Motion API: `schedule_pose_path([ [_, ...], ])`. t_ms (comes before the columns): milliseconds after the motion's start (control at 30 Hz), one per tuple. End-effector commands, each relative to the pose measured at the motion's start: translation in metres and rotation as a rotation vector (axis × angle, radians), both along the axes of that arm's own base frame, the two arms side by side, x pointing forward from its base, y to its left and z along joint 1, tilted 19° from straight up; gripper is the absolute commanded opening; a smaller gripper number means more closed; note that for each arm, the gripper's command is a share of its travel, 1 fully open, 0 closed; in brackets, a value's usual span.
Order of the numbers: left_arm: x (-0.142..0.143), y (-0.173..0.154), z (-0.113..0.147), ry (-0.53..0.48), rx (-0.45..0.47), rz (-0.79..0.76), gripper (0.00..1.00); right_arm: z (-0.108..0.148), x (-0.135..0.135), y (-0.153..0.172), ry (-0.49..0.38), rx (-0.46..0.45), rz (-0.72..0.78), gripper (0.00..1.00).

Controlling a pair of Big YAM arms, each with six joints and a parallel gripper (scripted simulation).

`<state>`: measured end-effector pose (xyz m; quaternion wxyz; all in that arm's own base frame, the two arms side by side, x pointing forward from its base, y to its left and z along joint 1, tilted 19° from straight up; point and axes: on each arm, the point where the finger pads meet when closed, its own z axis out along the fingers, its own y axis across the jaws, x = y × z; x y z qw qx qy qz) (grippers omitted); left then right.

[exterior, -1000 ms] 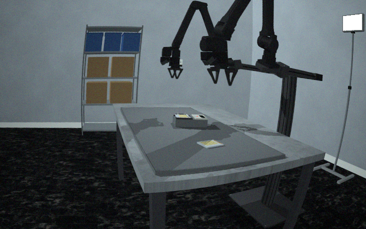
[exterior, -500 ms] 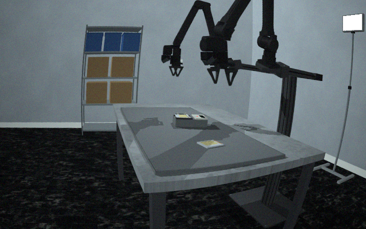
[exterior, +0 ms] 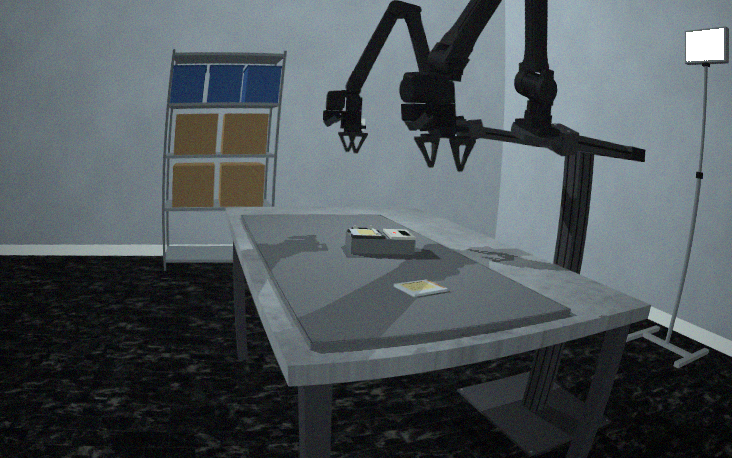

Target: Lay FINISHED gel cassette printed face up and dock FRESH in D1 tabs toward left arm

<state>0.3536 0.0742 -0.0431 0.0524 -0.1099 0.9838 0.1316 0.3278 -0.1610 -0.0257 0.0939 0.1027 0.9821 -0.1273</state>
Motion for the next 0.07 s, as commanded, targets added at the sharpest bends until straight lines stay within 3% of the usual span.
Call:
schedule_pose_path([
  [0, 0.0139, 0.0017, 0.0149, -0.036, 0.001, -0.006, 1.00, 0.0063, 0.0110, -0.0027, -0.011, -0.007, 0.014, 1.00],
  [33, 0.0139, 0.0017, 0.0149, -0.036, 0.001, -0.006, 1.00, 0.0063, 0.0110, -0.0027, -0.011, -0.007, 0.014, 1.00],
])
